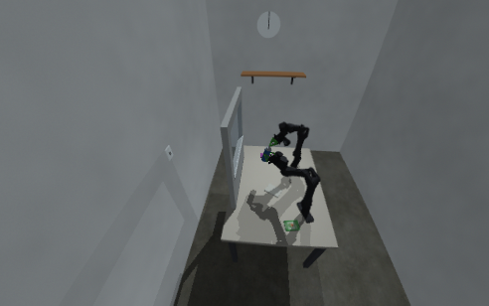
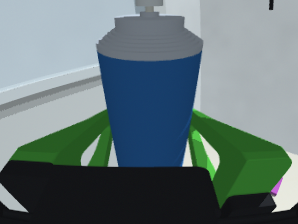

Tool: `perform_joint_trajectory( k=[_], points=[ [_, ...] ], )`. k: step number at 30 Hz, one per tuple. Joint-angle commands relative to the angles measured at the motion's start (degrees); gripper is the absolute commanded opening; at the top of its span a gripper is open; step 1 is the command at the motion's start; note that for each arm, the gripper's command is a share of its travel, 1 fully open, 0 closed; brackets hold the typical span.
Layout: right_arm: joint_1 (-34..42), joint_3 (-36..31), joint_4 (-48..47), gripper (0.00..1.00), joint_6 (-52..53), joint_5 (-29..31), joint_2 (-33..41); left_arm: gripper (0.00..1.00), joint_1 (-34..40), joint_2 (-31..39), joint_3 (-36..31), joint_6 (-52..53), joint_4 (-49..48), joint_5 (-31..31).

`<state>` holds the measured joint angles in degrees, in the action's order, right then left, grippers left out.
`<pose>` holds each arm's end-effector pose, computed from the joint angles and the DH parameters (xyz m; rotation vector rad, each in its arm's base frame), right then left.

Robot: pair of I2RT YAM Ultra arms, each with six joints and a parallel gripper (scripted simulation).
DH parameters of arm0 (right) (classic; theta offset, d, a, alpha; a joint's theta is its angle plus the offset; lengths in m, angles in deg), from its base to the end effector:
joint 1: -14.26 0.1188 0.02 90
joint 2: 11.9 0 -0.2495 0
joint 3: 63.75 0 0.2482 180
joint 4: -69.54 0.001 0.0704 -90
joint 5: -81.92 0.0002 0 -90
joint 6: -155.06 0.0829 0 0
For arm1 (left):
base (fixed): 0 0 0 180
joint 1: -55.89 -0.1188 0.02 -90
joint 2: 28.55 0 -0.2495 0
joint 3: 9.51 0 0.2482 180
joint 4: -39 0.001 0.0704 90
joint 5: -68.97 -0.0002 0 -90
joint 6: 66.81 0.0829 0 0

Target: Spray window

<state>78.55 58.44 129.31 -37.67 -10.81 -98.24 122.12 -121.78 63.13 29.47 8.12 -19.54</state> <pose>0.1453 0.3132 0.4509 -1.9988 0.1961 -0.3848 0.1711 -0.3806 0.3078 0.8363 1.1784 -0.8484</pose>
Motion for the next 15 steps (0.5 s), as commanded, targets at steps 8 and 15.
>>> perform_joint_trajectory(
  k=[8,15],
  points=[
    [-1.01,-2.67,-1.56,0.00,0.03,-0.44,2.06,0.00,-0.26,2.82,3.47,-0.19,-4.19,0.04],
    [0.00,-3.18,-1.08,0.00,-0.02,-0.29,1.97,0.00,-0.11,2.86,3.43,-0.13,-4.18,-0.25]
  ],
)
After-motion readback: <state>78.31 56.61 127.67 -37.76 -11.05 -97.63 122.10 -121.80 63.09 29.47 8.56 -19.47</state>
